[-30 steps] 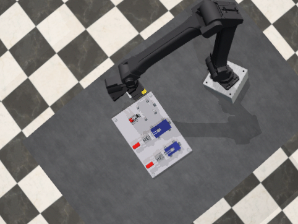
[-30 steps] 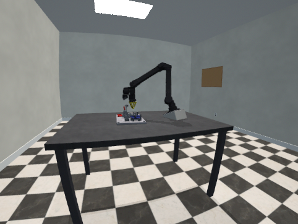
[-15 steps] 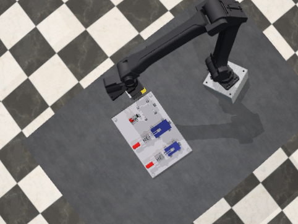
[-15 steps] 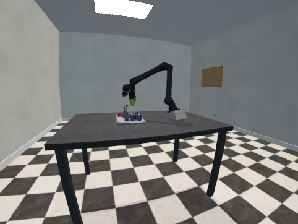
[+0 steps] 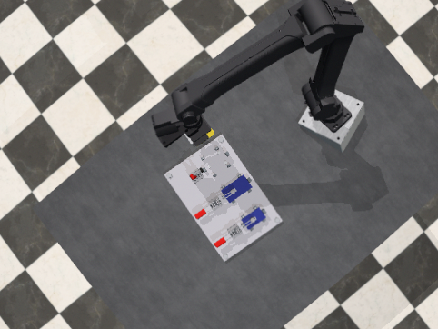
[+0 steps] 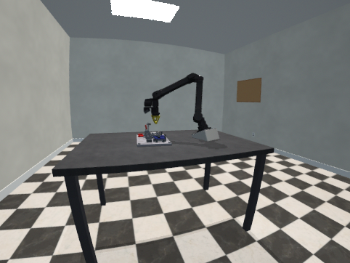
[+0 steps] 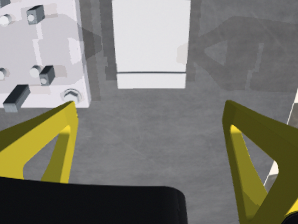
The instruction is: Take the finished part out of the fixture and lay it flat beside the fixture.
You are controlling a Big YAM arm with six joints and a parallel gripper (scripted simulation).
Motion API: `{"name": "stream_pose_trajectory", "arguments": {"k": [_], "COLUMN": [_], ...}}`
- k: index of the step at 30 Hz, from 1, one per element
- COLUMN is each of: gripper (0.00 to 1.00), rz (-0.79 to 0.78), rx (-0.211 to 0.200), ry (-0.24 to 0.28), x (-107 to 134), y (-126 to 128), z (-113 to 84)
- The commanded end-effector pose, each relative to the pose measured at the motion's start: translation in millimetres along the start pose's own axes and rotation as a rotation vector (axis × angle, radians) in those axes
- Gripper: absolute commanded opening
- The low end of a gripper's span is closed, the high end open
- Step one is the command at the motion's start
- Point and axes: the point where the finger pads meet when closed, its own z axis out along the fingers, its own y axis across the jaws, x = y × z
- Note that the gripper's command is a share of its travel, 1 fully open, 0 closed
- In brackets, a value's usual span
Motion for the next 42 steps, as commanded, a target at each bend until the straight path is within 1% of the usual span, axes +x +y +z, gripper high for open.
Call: {"name": "stream_pose_trajectory", "arguments": {"k": [1,42], "gripper": [0.85,0.85], "rz": [0.02,0.019], "rx": [0.022,0.025], "ry": [-0.071,-0.081], "x": [-21.2,-23.5], "y": [-10.8,-11.9], "z": [-30.7,-34.8]}}
